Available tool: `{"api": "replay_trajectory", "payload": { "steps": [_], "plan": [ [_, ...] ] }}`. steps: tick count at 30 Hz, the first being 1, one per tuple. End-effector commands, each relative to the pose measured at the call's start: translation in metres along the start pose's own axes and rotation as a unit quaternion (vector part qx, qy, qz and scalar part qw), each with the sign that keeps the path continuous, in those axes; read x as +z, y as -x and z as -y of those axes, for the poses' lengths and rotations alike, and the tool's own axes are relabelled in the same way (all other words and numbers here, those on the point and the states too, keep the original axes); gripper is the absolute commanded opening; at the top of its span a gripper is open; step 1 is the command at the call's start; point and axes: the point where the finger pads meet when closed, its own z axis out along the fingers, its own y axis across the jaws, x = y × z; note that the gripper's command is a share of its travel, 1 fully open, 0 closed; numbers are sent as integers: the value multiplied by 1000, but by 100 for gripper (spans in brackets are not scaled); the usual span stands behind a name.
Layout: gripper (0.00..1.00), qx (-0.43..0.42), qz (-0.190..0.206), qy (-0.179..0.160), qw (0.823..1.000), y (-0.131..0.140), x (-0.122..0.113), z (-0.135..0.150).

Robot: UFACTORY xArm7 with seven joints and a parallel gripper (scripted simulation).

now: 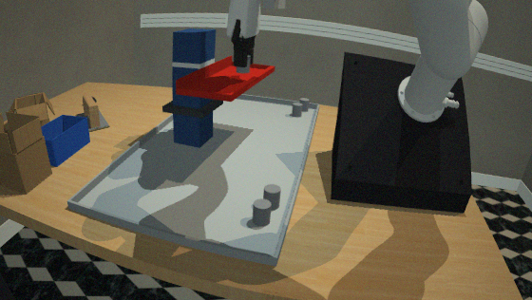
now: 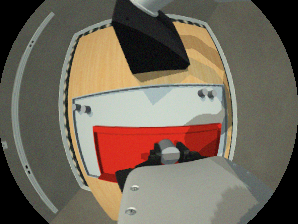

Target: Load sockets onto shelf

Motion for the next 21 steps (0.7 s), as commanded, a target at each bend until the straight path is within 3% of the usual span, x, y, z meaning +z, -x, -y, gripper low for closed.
{"api": "replay_trajectory", "payload": {
  "steps": [1, 21],
  "plan": [
    [0, 0, 4, -2, 1000, 2, -2, 1],
    [0, 0, 4, -2, 1000, 2, 3, 1]
  ]
}}
